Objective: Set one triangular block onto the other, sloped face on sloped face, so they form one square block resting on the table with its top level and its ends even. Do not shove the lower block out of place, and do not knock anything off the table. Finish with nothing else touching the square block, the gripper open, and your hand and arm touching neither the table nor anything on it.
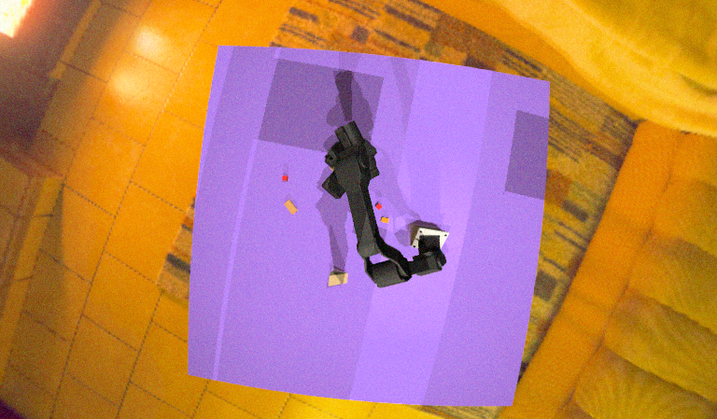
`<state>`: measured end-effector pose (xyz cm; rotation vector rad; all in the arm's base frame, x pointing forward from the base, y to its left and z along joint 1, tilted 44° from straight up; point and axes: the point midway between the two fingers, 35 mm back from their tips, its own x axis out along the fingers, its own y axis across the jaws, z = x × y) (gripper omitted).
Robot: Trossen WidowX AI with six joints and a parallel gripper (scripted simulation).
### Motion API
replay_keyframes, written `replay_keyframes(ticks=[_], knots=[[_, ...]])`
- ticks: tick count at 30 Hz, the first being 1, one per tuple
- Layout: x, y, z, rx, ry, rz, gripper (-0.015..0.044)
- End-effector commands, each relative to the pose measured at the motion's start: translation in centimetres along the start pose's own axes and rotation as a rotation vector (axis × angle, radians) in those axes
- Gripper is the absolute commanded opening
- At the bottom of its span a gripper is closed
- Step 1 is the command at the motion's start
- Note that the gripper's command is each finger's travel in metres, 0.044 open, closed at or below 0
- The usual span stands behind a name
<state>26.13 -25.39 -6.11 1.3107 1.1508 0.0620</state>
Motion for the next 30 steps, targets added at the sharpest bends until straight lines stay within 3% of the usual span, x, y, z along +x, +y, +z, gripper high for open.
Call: replay_keyframes(ticks=[1,15,30], knots=[[-0.1,0.2,-0.1,-0.125,-0.022,-0.004,0.0],[-0.2,0.5,-0.4,-0.594,-0.084,-0.053,0.0],[-1.2,4.1,-1.1,-0.615,-0.085,-0.063,0.0]])
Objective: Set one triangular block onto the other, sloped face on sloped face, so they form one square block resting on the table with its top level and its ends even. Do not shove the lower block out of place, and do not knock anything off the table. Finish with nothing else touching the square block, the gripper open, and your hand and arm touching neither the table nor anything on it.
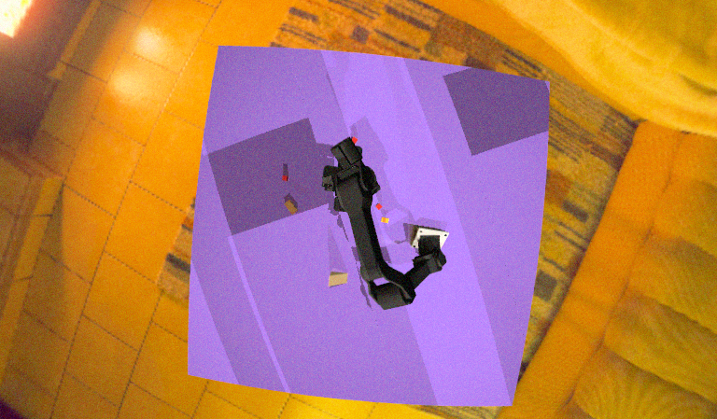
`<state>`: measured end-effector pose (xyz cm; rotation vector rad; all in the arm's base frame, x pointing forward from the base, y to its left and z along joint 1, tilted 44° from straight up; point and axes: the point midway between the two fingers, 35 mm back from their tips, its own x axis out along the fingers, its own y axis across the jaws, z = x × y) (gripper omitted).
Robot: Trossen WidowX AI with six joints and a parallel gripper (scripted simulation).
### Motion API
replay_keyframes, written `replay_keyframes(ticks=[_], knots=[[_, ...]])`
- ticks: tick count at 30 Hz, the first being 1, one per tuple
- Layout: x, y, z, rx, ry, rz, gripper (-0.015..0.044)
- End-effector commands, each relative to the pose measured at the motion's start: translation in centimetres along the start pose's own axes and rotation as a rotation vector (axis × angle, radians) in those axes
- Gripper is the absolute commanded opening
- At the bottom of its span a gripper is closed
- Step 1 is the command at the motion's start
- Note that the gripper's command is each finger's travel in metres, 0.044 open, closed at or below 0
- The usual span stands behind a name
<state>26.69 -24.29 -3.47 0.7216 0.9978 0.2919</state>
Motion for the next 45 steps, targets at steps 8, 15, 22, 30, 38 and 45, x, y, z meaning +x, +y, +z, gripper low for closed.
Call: replay_keyframes(ticks=[8,15,22,30,38,45], knots=[[-1.7,4.8,1.8,0.004,-0.004,-0.005,0.0],[-2.6,8.1,2.5,0.006,-0.001,-0.008,0.0],[-3.4,11.5,2.8,0.007,0.0,-0.01,0.0],[-4.2,15.3,2.8,0.009,0.001,-0.01,0.0],[-5.0,19.1,2.2,0.01,0.001,-0.009,0.0],[-5.6,22.4,1.3,0.012,0.0,-0.006,0.0]])
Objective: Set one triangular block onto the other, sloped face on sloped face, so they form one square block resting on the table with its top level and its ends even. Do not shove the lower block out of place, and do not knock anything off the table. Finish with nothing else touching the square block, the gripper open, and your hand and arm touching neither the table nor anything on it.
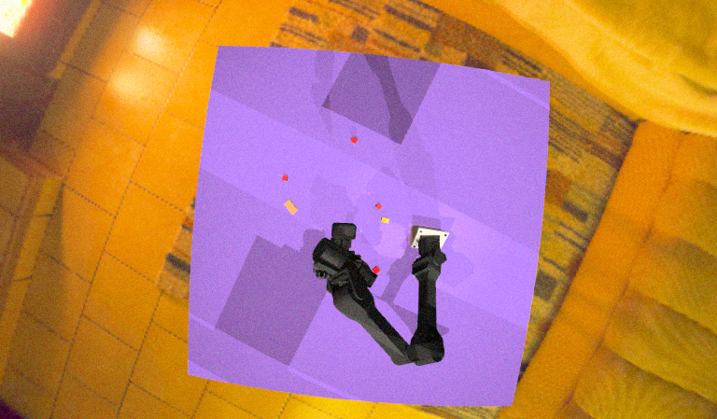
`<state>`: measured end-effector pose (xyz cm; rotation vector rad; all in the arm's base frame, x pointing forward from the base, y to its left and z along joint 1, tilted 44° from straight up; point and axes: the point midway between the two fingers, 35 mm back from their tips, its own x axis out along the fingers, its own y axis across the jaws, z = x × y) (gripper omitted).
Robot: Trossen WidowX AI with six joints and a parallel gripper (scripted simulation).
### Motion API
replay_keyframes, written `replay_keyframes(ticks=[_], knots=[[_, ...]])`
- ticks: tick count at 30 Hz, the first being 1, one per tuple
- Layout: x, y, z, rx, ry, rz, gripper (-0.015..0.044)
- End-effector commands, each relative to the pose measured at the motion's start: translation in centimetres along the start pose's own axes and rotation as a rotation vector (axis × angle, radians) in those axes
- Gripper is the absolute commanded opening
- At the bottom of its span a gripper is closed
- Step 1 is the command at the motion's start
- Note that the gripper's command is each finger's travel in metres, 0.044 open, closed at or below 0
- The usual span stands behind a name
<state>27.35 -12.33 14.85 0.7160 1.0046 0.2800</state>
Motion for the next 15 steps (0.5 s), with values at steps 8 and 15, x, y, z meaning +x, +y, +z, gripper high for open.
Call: replay_keyframes(ticks=[8,15], knots=[[-0.9,4.7,-1.9,0.011,-0.003,0.013,0.0],[-1.4,7.6,-3.6,0.012,-0.004,0.019,0.0]])
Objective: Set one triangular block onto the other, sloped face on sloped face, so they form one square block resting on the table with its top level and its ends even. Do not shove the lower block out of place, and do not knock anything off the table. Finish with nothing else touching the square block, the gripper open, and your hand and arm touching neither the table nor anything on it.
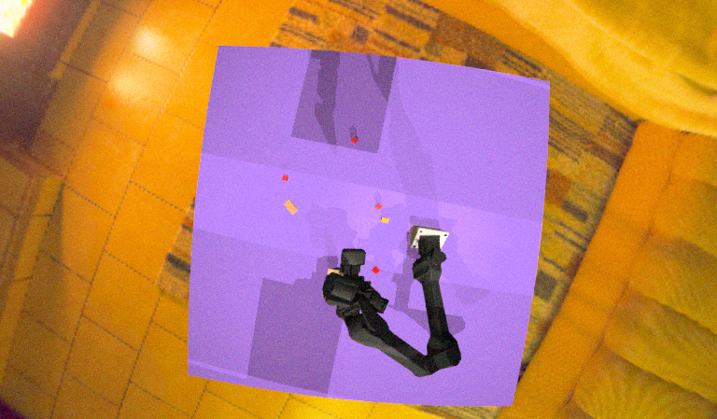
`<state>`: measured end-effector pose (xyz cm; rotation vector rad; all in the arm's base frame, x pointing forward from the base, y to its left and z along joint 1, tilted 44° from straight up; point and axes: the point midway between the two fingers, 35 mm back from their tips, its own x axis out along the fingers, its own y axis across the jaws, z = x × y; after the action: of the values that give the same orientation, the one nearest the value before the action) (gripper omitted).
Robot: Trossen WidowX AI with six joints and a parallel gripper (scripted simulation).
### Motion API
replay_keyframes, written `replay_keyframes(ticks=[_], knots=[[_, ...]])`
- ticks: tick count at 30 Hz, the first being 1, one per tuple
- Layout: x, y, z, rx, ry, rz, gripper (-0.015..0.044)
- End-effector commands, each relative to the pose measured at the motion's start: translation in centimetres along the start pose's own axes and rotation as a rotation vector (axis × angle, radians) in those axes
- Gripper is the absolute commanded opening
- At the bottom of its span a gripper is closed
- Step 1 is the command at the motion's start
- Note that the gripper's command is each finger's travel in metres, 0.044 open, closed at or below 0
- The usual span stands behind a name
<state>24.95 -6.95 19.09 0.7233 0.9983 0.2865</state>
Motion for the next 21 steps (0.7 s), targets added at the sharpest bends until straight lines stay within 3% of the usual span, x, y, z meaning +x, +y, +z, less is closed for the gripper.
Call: replay_keyframes(ticks=[1,15,21], knots=[[-0.2,1.4,-1.0,0.01,-0.001,0.01,0.0],[-1.0,5.7,-4.4,0.012,-0.003,0.024,0.0],[0.8,5.4,-4.3,0.009,0.004,0.016,0.0]])
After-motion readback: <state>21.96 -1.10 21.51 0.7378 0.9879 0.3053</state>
